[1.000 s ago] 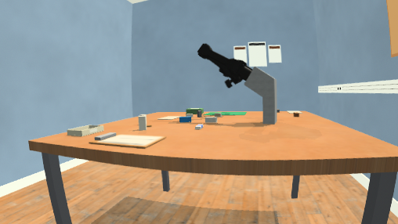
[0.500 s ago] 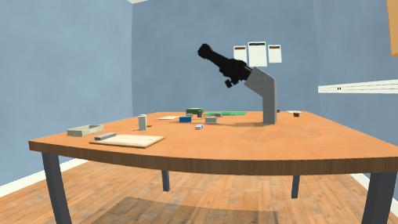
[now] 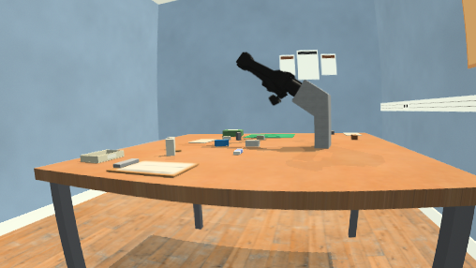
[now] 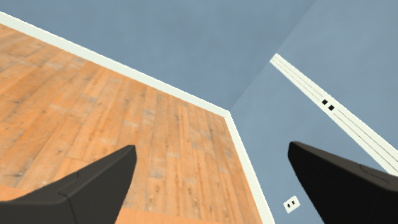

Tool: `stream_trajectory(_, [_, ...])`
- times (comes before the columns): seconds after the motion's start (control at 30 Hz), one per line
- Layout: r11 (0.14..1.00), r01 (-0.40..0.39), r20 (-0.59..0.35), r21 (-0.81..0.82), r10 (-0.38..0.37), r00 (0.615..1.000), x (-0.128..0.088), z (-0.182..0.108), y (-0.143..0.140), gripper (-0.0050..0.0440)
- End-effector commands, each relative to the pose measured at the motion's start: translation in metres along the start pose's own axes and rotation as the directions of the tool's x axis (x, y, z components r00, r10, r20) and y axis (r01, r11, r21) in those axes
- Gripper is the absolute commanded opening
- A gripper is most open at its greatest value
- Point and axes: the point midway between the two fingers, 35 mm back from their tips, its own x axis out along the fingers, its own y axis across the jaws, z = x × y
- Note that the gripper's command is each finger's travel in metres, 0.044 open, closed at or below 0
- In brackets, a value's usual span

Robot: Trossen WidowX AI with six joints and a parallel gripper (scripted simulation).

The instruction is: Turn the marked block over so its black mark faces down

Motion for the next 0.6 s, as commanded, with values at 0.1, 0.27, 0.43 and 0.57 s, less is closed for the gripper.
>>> stream_trajectory(0.1, [0.999, 0.004, 0.007, -0.033, -0.004, 1.000, 0.0026, 0.0033, 0.0034, 0.0440])
stream_trajectory(0.27, [0.997, 0.011, 0.006, -0.072, -0.011, 1.000, 0.0041, 0.0037, 0.0047, 0.0440])
stream_trajectory(0.43, [0.993, 0.018, 0.005, -0.116, -0.018, 1.000, 0.0057, 0.0041, 0.0060, 0.0440])
stream_trajectory(0.57, [0.988, 0.025, 0.004, -0.155, -0.024, 1.000, 0.0072, 0.0045, 0.0073, 0.0440])
